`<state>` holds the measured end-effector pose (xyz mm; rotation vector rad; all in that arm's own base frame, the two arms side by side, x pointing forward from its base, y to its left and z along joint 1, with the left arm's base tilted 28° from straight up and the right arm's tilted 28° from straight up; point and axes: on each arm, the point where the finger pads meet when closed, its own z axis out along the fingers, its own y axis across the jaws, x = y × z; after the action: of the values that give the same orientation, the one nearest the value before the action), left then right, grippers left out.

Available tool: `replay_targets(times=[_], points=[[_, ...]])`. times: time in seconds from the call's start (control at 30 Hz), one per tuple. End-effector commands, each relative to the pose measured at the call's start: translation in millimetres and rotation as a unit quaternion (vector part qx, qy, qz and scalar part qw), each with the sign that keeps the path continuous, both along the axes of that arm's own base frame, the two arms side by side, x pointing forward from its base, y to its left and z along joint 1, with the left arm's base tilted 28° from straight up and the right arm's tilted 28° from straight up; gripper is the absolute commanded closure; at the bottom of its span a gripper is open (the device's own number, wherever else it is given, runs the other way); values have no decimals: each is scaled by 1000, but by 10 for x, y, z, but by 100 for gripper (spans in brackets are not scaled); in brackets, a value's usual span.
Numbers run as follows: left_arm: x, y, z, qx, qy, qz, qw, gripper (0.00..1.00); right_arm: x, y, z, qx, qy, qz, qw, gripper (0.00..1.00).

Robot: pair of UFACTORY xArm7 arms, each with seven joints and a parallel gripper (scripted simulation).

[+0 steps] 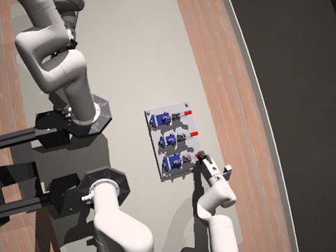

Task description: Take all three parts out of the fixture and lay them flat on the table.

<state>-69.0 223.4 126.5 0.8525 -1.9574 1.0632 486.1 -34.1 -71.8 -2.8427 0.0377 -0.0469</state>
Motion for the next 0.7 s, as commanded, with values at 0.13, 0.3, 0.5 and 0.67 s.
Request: replay_targets(times=[0.13,0.3,0.5,0.67], points=[[0,4,6,1,0,0,1000,0,20,31,-50,0,-2,1,1000,70],[0,4,6,1,0,0,1000,0,21,37,-72,0,-2,1,1000,70],[0,4,6,1,0,0,1000,0,22,41,-82,0,-2,1,1000,70],[0,4,6,1,0,0,1000,0,22,41,-82,0,-2,1,1000,70]])
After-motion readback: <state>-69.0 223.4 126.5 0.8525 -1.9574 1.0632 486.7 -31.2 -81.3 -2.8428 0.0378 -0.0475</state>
